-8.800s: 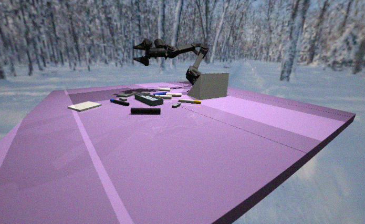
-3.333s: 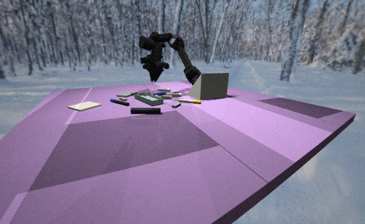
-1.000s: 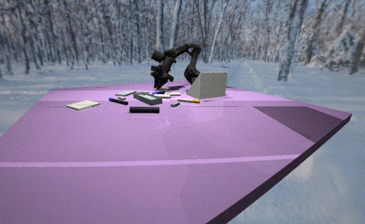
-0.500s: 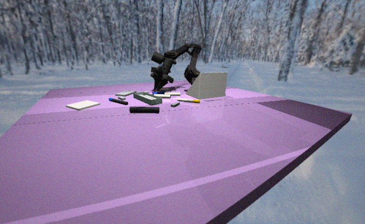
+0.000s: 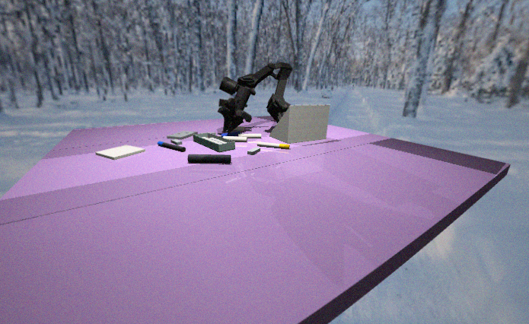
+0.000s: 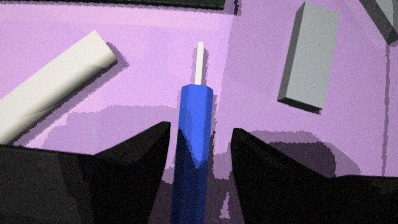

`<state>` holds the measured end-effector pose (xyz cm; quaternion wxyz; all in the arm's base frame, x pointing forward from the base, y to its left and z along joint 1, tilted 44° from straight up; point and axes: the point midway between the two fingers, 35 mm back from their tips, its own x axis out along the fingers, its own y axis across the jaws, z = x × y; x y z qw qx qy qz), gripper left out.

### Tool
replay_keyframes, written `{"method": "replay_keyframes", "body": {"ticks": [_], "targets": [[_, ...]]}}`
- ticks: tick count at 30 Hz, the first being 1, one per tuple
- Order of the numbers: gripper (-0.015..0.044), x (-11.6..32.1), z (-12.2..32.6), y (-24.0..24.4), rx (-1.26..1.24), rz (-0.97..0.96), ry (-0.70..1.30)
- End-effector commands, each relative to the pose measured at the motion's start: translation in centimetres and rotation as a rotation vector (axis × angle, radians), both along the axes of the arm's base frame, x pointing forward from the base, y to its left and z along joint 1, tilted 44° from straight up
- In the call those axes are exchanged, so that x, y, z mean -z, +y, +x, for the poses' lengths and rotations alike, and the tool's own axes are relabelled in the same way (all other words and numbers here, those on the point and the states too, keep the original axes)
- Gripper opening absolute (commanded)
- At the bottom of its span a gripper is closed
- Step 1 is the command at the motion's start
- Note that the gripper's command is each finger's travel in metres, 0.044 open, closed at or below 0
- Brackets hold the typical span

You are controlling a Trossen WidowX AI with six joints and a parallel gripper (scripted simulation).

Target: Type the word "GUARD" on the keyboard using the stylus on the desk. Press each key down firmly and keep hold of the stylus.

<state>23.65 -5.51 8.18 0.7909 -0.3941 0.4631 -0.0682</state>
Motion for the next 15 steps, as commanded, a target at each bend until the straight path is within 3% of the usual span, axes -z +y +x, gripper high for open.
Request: {"method": "replay_keyframes", "body": {"ticks": [1,15], "targets": [[0.015,0.52,-0.14,-0.16,-0.006,-0.001,0.01],[0.015,1.11,-0.07,-0.74,-0.006,-0.001,0.01]]}}
